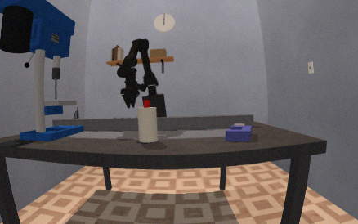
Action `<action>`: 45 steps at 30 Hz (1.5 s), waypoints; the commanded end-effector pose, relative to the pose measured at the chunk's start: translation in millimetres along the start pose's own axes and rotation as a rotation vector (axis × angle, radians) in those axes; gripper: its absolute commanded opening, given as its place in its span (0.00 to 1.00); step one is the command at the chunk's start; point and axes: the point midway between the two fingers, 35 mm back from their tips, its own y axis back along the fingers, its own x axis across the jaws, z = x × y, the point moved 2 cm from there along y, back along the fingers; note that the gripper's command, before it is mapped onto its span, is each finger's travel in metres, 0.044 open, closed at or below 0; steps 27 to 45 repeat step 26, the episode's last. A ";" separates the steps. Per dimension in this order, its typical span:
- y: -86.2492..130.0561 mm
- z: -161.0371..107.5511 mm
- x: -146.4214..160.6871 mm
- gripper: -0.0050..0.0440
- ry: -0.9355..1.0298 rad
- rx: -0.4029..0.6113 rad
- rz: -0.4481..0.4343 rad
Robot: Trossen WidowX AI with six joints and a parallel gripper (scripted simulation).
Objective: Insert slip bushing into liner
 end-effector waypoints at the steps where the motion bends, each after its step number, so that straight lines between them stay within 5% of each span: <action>1: 39.3 -0.7 23.6 1.00 0.001 0.001 -0.024; 45: 42.6 -0.5 25.1 1.00 0.000 0.004 -0.024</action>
